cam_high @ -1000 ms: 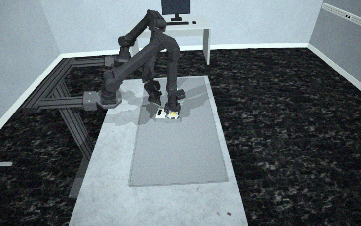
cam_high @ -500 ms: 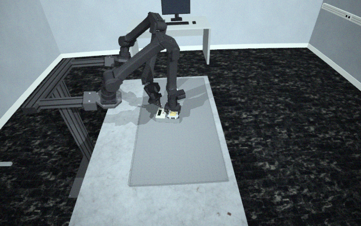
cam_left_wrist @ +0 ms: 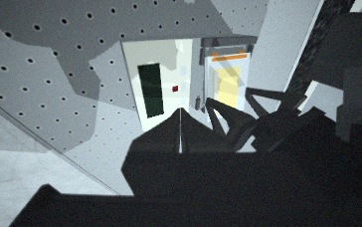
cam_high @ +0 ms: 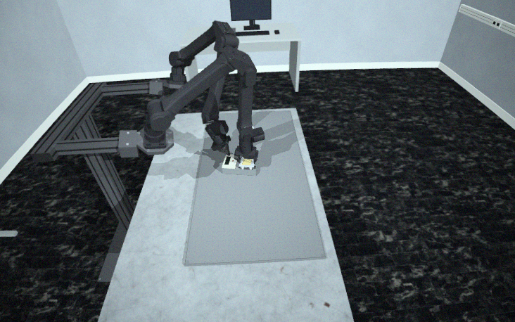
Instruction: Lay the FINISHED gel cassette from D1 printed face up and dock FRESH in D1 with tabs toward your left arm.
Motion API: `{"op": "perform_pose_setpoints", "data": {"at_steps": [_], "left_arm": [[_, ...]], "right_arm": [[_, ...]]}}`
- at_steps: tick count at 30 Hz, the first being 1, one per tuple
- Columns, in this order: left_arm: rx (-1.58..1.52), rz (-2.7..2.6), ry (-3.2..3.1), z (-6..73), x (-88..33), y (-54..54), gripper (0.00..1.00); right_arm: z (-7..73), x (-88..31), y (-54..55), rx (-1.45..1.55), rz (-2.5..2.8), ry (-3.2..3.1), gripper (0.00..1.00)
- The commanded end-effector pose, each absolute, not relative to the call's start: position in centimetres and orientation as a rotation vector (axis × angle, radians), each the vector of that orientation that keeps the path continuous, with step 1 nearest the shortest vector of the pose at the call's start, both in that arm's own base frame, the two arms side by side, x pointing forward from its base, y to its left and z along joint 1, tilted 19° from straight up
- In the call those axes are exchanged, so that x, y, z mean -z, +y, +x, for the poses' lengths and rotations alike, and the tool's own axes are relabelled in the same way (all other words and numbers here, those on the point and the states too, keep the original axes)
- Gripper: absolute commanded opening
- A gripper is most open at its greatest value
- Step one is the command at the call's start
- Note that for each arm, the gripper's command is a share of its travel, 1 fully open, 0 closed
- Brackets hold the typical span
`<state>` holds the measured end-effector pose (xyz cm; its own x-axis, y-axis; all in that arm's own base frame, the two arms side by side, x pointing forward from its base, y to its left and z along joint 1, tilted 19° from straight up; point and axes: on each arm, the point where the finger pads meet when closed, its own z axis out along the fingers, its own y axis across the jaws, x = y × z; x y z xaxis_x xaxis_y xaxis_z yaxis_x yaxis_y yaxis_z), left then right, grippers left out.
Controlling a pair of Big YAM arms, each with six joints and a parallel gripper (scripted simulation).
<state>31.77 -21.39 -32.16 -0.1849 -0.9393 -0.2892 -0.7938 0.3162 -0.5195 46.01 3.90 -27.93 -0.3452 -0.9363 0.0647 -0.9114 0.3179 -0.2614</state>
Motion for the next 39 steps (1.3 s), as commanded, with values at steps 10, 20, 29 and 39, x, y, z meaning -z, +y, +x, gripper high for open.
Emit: {"op": "perform_pose_setpoints", "data": {"at_steps": [10, 20, 29, 39], "left_arm": [[0.333, -1.527, 2.028, 32.1, 34.0, -20.5, 0.00], [0.333, -1.527, 2.028, 32.3, 35.3, -20.1, 0.00], [0.333, -1.527, 2.028, 32.4, 35.7, -20.0, 0.00], [0.333, -1.527, 2.028, 32.4, 35.7, -20.0, 0.00]], "right_arm": [[46.2, 27.7, 4.0, 0.388, -1.736, 2.463, 0.00], [46.2, 27.7, 4.0, 0.388, -1.736, 2.463, 0.00], [46.2, 27.7, 4.0, 0.388, -1.736, 2.463, 0.00], [46.2, 27.7, 4.0, 0.388, -1.736, 2.463, 0.00]]}}
